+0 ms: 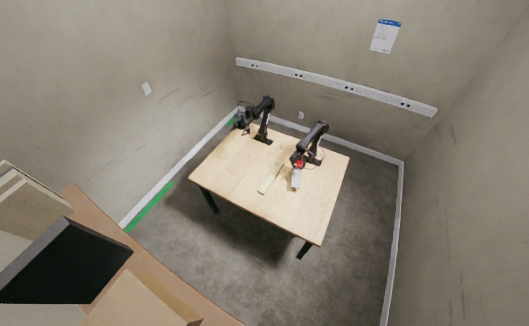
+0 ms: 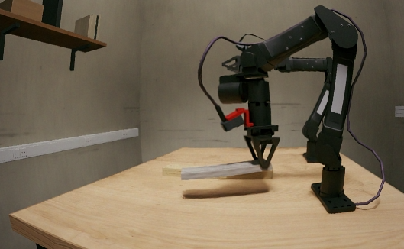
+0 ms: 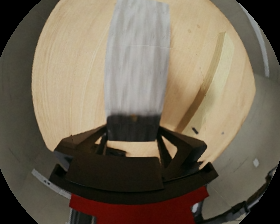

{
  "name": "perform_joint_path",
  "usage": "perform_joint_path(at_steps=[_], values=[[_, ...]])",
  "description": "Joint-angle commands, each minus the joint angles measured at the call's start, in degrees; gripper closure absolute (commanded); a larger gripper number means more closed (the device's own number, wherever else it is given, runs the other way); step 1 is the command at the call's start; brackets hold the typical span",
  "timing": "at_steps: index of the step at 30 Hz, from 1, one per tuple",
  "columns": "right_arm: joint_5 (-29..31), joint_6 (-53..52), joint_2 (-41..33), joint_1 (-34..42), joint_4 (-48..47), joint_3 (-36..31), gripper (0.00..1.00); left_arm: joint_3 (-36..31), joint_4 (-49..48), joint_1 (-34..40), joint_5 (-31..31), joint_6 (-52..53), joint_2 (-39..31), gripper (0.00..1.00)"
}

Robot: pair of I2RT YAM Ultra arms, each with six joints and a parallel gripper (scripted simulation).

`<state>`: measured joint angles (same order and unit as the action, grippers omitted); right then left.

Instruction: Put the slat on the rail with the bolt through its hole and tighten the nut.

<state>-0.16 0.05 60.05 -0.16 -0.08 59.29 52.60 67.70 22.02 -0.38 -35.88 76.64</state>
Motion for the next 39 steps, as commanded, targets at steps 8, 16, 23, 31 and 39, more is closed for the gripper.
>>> perform_joint_path(at_steps=[8,16,23,31,39], values=[[0.2,-0.1,-0.2,0.2,-0.2,1.0,0.0,6.1,-1.8,8.7,0.2,-4.9,4.9,0.28],[0.2,-0.1,-0.2,0.2,-0.2,1.0,0.0,9.7,-2.4,16.8,0.2,-8.2,9.0,0.28],[0.2,-0.1,-0.2,0.2,-0.2,1.0,0.0,12.0,-2.8,21.7,0.3,-10.2,11.8,0.28],[0.2,-0.1,-0.2,0.2,-0.2,1.0,0.0,15.2,-3.4,29.1,0.2,-13.2,15.5,0.28],[0.2,-0.1,-0.2,0.2,-0.2,1.0,0.0,17.4,-4.3,33.8,0.2,-15.2,18.5,0.28]])
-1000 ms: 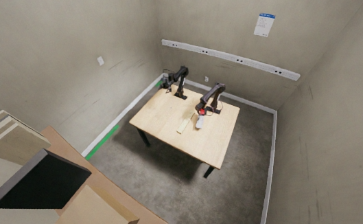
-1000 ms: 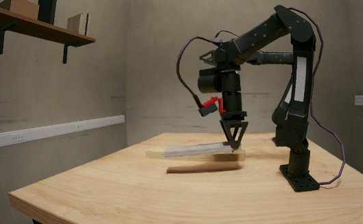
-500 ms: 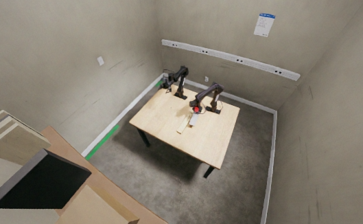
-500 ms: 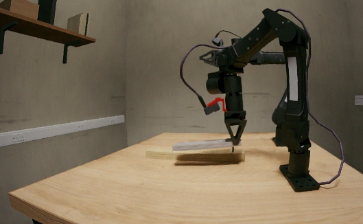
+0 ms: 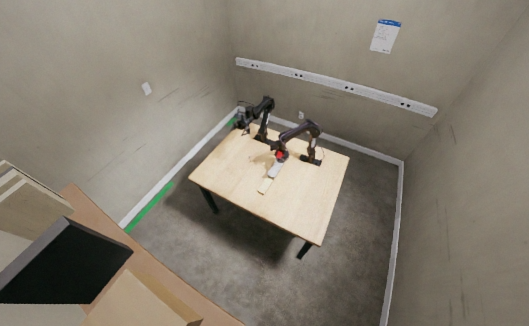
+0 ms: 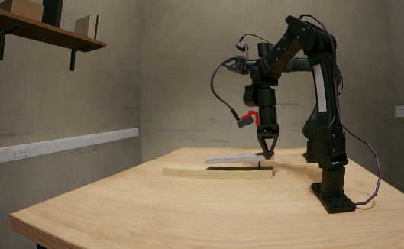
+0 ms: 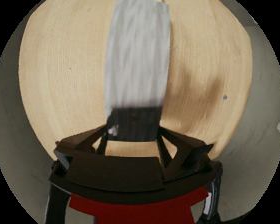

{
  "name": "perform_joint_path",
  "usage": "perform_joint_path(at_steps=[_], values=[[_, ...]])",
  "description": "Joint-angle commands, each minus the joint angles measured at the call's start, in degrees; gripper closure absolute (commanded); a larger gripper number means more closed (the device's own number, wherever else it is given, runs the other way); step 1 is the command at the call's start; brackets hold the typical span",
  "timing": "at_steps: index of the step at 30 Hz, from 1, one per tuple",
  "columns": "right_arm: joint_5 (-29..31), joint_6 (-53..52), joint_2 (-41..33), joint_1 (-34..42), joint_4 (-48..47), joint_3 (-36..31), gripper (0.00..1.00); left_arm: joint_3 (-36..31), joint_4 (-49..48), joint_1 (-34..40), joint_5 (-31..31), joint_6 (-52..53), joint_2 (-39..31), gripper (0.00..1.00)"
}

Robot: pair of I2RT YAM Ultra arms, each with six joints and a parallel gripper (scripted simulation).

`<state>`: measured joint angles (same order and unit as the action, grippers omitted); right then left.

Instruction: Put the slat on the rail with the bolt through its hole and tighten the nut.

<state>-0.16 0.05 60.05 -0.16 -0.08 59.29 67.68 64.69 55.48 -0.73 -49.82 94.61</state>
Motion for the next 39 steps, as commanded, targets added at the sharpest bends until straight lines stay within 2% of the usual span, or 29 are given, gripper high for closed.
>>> perform_joint_path(at_steps=[1,19,39], values=[[0.2,-0.1,-0.2,0.2,-0.2,1.0,0.0,2.5,-1.3,0.4,0.7,-1.3,0.8,0.28],[0.2,-0.1,-0.2,0.2,-0.2,1.0,0.0,2.0,-0.6,0.1,0.7,-0.9,0.4,0.28],[0.2,-0.1,-0.2,0.2,-0.2,1.0,0.0,-1.5,-4.9,0.1,0.7,-1.2,1.7,0.28]])
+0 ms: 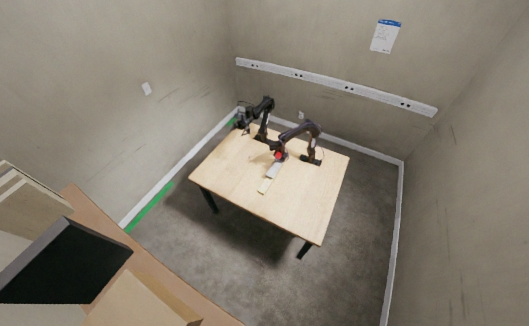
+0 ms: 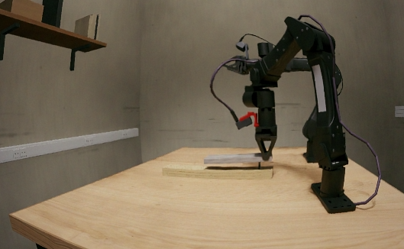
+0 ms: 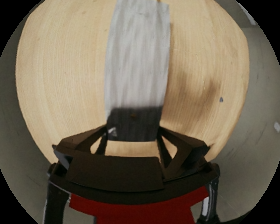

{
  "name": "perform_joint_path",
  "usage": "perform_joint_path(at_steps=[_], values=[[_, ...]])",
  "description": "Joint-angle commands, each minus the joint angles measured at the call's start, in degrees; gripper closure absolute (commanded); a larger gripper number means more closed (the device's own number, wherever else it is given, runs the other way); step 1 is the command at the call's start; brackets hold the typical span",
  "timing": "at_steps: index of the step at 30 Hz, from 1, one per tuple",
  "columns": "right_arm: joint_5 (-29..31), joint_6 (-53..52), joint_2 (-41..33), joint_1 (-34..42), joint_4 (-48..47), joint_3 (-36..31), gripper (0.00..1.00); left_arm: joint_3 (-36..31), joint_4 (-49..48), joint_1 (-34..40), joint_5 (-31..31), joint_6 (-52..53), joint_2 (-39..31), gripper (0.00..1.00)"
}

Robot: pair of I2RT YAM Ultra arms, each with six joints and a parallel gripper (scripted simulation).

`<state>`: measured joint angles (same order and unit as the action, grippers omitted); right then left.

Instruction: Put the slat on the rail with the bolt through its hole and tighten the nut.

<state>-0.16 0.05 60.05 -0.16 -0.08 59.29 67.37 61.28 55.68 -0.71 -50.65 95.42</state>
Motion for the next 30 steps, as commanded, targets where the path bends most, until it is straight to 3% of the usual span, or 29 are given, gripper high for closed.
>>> perform_joint_path(at_steps=[1,30], values=[[0.2,-0.1,-0.2,0.2,-0.2,1.0,0.0,-1.2,-1.6,-0.1,0.7,-0.3,0.9,0.28],[0.2,-0.1,-0.2,0.2,-0.2,1.0,0.0,-1.5,-2.2,0.0,0.7,-0.2,0.9,0.28]])
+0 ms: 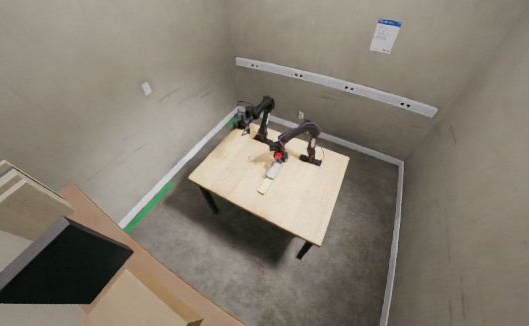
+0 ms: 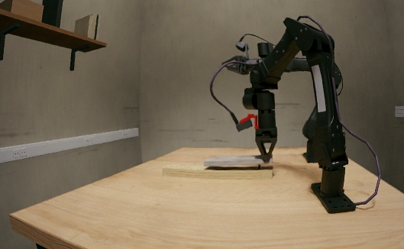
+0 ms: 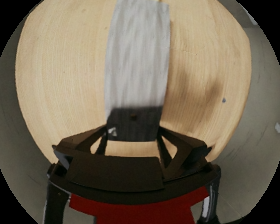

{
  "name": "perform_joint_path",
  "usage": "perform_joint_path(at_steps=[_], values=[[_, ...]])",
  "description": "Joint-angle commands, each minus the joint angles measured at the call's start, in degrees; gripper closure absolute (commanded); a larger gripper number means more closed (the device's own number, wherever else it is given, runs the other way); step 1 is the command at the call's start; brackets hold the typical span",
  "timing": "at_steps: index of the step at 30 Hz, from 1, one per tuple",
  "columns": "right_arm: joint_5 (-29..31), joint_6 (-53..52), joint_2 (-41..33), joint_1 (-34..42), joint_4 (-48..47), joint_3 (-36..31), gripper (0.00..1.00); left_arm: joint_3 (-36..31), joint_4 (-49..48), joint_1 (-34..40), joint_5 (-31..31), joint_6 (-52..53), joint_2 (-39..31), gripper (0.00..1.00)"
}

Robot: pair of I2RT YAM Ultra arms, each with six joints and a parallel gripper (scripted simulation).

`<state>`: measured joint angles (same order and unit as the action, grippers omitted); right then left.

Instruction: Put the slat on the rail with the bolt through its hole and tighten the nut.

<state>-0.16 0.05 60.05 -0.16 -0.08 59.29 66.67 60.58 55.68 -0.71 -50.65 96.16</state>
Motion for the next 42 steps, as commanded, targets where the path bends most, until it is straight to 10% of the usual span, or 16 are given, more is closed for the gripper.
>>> perform_joint_path(at_steps=[1,42], values=[[0.2,-0.1,-0.2,0.2,-0.2,1.0,0.0,-0.9,-1.7,0.0,0.7,-0.2,0.2,0.28],[0.2,-0.1,-0.2,0.2,-0.2,1.0,0.0,-4.8,-7.0,0.2,0.7,-0.5,2.0,0.28]])
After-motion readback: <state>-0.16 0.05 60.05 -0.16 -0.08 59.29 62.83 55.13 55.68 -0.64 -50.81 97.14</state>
